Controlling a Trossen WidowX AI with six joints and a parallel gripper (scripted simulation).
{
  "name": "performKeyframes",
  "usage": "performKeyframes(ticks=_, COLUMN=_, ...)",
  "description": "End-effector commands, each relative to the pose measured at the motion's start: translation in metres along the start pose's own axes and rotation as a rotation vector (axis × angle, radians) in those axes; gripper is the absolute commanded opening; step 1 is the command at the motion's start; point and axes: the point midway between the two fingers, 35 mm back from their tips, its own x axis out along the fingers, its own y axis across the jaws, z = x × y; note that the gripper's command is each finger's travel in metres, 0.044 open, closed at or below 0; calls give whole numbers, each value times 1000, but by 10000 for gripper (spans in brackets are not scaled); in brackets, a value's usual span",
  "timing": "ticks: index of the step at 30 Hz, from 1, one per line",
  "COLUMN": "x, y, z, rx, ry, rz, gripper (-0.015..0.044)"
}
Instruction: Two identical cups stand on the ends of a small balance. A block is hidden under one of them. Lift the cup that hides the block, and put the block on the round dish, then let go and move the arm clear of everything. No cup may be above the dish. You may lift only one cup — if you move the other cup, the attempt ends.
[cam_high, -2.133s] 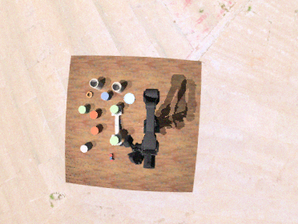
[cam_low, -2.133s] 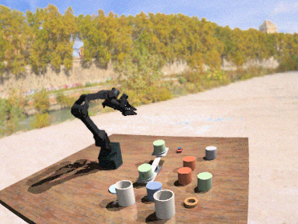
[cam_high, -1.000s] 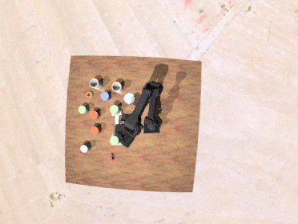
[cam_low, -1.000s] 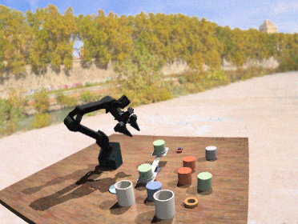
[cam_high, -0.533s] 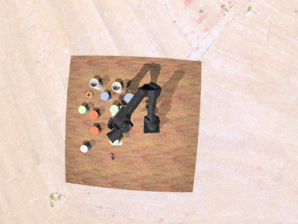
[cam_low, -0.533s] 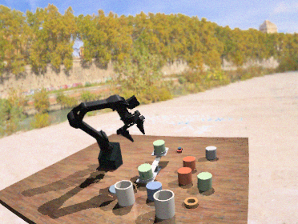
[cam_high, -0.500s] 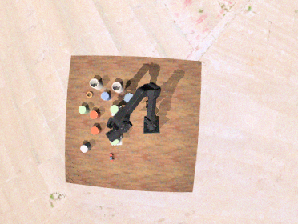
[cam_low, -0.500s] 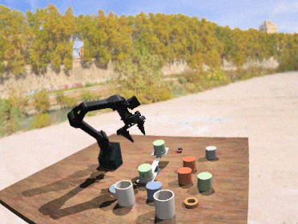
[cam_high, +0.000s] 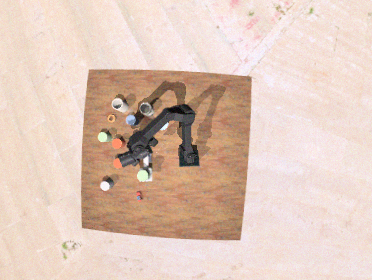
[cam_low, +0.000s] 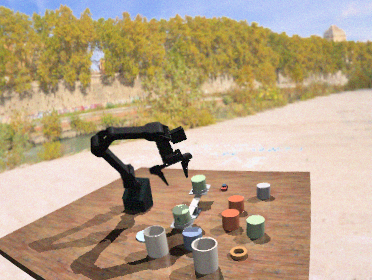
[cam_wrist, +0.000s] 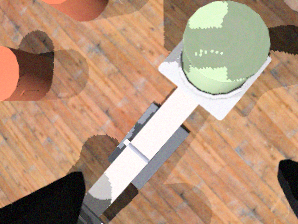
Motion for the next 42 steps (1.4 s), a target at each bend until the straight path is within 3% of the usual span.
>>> performKeyframes(ticks=1, x=9, y=-3, z=9, rx=91, ry=29, rz=-33, gripper=440)
performKeyframes(ticks=22, x=68, y=-33, z=71, rx=719, ry=132, rz=-249, gripper=440)
performKeyframes(ticks=42, x=93, y=-38, z=68, rx=739, ry=134, rz=-256, gripper=440)
